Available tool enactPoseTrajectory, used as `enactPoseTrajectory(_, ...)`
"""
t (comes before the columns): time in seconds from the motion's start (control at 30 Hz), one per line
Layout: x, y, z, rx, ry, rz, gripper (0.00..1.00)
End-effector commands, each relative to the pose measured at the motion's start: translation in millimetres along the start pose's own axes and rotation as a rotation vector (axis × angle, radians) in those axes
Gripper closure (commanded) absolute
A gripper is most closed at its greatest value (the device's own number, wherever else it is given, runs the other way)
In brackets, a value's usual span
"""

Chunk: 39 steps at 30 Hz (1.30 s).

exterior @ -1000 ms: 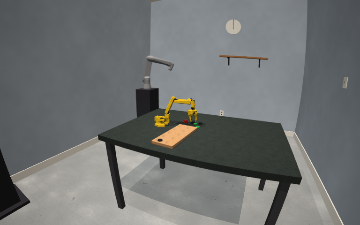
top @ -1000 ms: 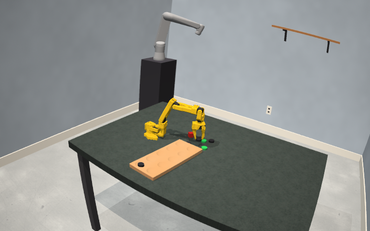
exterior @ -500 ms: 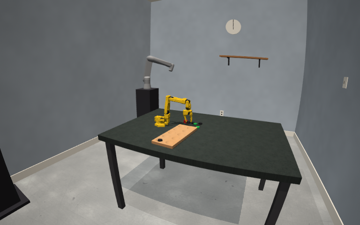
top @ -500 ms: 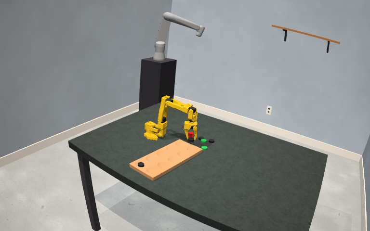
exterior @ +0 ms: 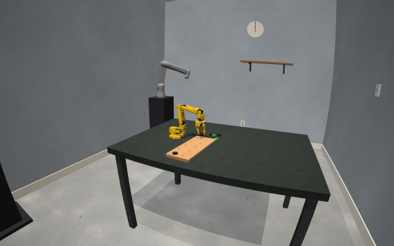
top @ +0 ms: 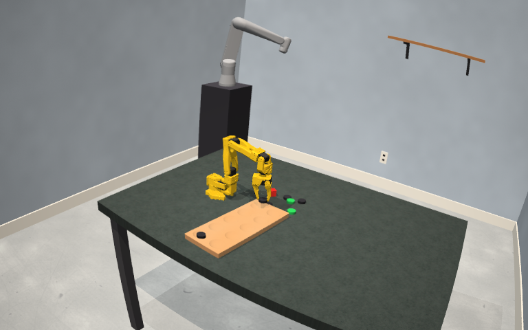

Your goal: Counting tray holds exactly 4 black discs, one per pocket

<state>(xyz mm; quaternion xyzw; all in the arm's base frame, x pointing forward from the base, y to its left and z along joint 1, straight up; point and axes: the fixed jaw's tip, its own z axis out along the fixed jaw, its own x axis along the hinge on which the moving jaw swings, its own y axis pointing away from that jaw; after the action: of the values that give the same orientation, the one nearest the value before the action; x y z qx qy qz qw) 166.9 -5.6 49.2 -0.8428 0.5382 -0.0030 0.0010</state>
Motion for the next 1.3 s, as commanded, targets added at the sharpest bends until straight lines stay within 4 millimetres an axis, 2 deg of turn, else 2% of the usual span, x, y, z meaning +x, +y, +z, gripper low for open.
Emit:
enactPoseTrajectory(0.0,3,-1,-5,0.047,0.021,0.014,1.00)
enactPoseTrajectory(0.6,4,9,-2,0.047,0.022,0.044,1.00)
enactPoseTrajectory(0.63,3,12,2,0.035,0.017,0.044,1.00)
enactPoseTrajectory(1.27,4,12,5,0.035,0.017,0.044,1.00)
